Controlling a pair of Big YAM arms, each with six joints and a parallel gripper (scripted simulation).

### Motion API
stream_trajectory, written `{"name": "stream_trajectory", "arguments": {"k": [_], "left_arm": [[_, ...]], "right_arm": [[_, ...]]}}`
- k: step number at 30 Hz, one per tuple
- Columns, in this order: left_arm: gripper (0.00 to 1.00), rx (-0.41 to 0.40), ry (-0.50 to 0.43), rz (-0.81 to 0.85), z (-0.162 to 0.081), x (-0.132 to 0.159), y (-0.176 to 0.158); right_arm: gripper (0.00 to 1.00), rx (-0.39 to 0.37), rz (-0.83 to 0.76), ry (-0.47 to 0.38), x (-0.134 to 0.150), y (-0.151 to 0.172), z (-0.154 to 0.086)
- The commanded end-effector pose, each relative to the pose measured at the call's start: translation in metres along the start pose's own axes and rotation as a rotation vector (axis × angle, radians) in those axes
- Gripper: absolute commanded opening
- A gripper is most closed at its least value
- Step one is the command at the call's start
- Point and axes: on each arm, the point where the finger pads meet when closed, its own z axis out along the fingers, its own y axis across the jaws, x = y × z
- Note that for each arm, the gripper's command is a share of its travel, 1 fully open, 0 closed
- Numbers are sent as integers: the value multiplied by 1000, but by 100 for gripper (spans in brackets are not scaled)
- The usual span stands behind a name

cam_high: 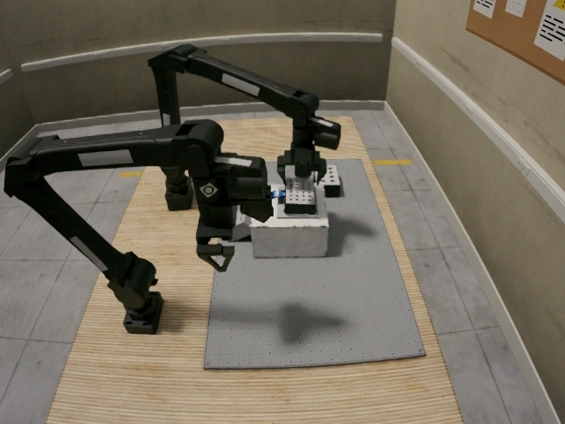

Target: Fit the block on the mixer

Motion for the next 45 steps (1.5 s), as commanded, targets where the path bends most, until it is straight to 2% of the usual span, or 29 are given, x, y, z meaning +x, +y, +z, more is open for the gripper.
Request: {"name": "stream_trajectory", "arguments": {"k": [1,8,9,10,11,21,26,41,45], "left_arm": [[100,-60,-17,1,-13,-5,11],[100,-60,-17,1,-13,-5,11],[100,33,13,22,-8,-8,20],[100,-44,-17,-4,-30,-6,23],[100,-19,-7,6,-28,-6,22],[100,16,7,21,-16,-5,16],[100,26,12,30,-18,-6,18],[100,-27,-6,14,-63,-8,13],[100,-6,2,15,-47,-9,15]], "right_arm": [[100,9,15,-62,-14,-2,-20],[100,10,15,-70,-16,-3,-23],[100,10,15,-72,-16,-3,-23],[100,10,15,-73,-16,-3,-24],[100,11,15,-74,-17,-3,-24],[100,11,15,-78,-17,-3,-25],[100,8,15,-59,-13,-2,-17],[100,3,15,-22,-5,-1,-3],[100,5,15,-38,-9,-1,-10]]}}
